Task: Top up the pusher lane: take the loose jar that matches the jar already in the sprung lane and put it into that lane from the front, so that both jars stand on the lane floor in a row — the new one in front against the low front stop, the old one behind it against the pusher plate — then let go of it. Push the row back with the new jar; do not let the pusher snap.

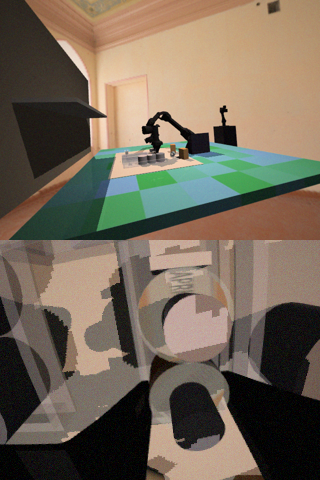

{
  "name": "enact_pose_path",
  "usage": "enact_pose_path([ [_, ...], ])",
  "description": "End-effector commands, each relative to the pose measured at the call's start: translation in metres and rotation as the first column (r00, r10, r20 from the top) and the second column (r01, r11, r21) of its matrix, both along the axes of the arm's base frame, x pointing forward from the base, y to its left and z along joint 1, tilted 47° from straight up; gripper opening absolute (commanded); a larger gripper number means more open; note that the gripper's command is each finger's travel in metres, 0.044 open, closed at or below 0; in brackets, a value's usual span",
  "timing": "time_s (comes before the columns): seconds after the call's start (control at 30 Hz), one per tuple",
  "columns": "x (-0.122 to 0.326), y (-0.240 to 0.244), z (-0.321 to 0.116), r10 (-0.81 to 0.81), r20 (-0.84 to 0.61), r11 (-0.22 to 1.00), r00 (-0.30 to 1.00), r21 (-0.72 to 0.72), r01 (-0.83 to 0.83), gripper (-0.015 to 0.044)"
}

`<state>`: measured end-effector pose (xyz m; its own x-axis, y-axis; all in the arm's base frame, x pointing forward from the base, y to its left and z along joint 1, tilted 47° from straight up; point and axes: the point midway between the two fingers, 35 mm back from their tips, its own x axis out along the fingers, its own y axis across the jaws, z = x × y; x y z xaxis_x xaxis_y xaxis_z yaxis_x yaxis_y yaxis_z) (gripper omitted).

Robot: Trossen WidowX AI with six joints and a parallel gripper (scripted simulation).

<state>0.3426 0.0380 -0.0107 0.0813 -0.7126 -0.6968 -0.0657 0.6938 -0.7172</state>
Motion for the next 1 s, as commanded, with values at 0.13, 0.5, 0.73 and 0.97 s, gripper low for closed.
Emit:
enact_pose_path([
  [0.13,0.0022,-0.0019,0.0006,0.005,0.015,1.0,1.0,-0.009,-0.005,0.0],
  [0.5,0.0004,-0.0021,0.0005,0.005,0.015,1.0,1.0,-0.009,-0.005,0.0],
  [0.73,-0.0008,-0.0022,0.0005,0.005,0.015,1.0,1.0,-0.009,-0.005,0.0],
  [0.97,-0.002,-0.0023,0.0004,0.005,0.015,1.0,1.0,-0.009,-0.005,0.0],
])
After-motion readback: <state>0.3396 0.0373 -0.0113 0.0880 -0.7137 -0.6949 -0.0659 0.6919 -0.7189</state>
